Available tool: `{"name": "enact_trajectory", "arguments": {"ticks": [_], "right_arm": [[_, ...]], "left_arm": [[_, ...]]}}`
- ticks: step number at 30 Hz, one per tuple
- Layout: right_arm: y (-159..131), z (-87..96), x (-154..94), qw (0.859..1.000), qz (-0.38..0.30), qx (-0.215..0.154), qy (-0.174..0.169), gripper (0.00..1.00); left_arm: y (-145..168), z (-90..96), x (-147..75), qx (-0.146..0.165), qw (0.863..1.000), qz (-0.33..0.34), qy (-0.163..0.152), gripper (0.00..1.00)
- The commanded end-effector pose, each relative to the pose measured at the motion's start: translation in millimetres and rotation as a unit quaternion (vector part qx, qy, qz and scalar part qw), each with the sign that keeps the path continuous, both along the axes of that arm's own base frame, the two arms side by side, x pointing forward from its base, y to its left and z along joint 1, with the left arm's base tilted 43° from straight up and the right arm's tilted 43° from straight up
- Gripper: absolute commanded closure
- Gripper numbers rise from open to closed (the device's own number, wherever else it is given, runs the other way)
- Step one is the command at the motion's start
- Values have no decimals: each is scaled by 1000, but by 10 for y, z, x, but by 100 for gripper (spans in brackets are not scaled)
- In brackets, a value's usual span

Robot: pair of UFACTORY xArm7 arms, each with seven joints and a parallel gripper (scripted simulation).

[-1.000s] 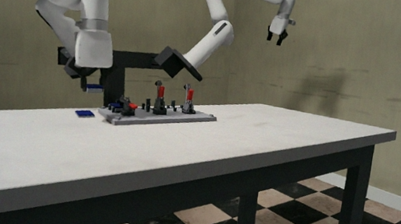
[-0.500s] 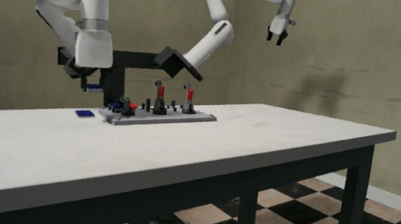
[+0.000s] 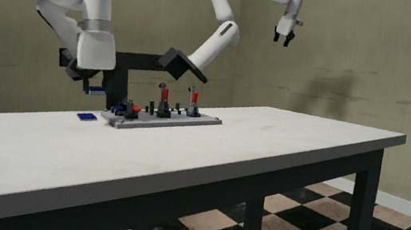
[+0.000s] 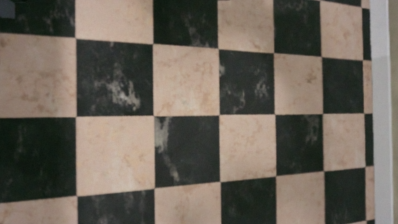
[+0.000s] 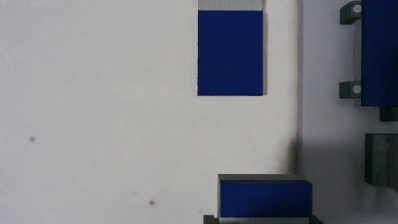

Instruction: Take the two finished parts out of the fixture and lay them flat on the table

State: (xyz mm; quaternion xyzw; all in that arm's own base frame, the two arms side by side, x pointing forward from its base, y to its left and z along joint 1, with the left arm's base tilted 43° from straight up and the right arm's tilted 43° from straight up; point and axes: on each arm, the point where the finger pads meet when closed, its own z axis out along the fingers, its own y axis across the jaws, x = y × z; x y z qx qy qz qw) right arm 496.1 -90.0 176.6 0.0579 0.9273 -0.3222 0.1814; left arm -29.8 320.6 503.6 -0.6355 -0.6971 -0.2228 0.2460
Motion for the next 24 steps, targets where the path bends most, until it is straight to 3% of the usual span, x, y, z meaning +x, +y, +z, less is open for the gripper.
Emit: {"name": "enact_trajectory", "arguments": {"ticks": [1, 12, 24], "right_arm": [[14, 7, 16, 1000, 2, 0, -2, 100], [-44, -61, 44, 1000, 2, 0, -2, 100], [-213, -260, 127, 1000, 2, 0, -2, 100]], "left_arm": [[-3, 18, -3, 2, 1000, 0, -1, 0], [-3, 18, -3, 2, 1000, 0, -1, 0], [-3, 18, -3, 2, 1000, 0, -1, 0]]}}
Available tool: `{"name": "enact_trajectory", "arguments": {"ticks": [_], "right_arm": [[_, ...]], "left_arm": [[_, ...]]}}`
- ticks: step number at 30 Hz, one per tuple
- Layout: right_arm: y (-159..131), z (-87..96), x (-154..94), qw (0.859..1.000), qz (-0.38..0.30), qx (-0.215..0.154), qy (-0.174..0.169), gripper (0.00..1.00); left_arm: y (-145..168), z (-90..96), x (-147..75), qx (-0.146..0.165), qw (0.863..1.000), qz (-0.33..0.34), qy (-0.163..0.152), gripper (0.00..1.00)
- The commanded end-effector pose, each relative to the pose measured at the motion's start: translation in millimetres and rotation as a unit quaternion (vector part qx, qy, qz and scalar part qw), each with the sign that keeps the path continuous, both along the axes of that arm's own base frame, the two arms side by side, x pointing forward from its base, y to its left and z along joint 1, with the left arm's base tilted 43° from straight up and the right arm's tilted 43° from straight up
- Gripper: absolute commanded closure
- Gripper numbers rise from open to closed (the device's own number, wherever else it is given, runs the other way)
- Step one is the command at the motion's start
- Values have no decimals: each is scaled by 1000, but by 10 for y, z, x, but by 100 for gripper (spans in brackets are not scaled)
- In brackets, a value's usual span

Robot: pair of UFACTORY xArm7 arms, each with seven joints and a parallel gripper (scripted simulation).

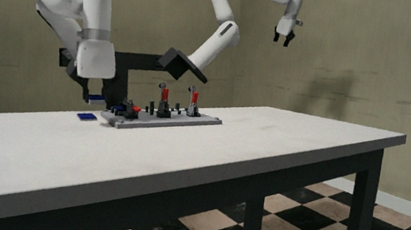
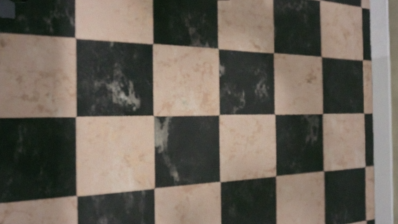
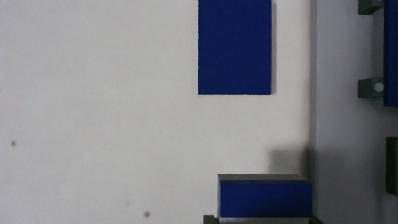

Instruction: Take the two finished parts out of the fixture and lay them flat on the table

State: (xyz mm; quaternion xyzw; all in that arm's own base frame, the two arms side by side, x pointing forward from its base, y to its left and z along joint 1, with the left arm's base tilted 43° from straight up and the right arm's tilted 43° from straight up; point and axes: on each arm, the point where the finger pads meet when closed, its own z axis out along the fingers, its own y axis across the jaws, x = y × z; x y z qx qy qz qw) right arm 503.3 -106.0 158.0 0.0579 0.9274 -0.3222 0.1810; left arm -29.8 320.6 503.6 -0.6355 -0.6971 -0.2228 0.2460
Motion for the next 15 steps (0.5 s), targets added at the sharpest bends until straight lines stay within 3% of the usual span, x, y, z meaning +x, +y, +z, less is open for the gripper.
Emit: {"name": "enact_trajectory", "arguments": {"ticks": [1, 15], "right_arm": [[-70, -93, 63, 1000, 2, 0, -2, 100], [-243, -297, 148, 1000, 2, 0, -2, 100]], "left_arm": [[-3, 18, -3, 2, 1000, 0, -1, 0], [-3, 18, -3, 2, 1000, 0, -1, 0]]}}
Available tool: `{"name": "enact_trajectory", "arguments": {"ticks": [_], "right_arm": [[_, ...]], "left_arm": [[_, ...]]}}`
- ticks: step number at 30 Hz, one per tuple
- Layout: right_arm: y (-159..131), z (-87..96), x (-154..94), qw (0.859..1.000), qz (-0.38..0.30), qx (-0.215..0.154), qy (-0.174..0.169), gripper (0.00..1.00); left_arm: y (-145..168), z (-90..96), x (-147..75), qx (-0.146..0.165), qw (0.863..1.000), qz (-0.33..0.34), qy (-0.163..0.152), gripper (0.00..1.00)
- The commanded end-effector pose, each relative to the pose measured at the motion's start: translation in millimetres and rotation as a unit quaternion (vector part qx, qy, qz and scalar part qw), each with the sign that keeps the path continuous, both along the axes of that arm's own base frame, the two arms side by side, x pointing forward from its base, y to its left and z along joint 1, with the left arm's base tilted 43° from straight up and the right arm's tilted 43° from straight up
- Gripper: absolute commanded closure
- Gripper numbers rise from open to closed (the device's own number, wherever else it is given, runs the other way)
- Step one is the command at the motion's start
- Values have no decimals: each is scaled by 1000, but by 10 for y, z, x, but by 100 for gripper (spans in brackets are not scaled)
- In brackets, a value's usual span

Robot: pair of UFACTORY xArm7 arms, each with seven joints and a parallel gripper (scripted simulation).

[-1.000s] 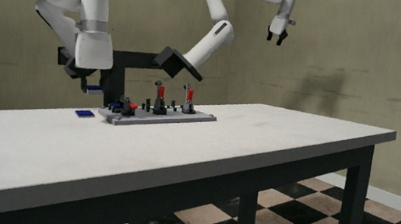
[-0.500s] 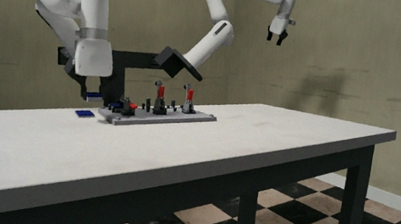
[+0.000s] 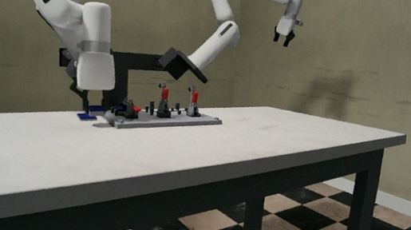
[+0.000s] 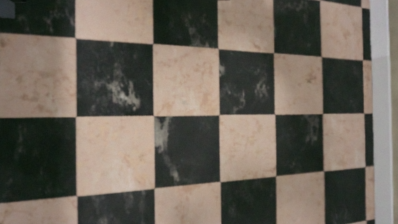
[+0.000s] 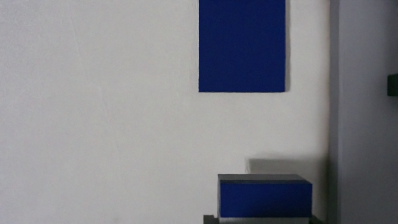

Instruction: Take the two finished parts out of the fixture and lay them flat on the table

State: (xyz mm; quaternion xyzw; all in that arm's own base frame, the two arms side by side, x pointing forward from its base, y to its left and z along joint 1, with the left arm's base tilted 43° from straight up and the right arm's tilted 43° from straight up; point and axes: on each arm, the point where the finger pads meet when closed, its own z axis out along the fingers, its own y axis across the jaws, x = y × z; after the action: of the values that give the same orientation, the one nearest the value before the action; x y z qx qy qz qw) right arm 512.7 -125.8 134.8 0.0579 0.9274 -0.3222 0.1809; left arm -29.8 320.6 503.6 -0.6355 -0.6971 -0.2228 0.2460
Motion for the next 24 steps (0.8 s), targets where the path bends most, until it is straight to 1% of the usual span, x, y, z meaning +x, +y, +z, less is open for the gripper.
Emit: {"name": "enact_trajectory", "arguments": {"ticks": [1, 13, 24], "right_arm": [[-56, -77, 59, 1000, 2, 0, -2, 100], [-125, -159, 93, 1000, 2, 0, -2, 100], [-134, -169, 98, 1000, 2, 0, -2, 100]], "left_arm": [[-3, 18, -3, 2, 1000, 0, -1, 0], [-3, 18, -3, 2, 1000, 0, -1, 0], [-3, 18, -3, 2, 1000, 0, -1, 0]]}}
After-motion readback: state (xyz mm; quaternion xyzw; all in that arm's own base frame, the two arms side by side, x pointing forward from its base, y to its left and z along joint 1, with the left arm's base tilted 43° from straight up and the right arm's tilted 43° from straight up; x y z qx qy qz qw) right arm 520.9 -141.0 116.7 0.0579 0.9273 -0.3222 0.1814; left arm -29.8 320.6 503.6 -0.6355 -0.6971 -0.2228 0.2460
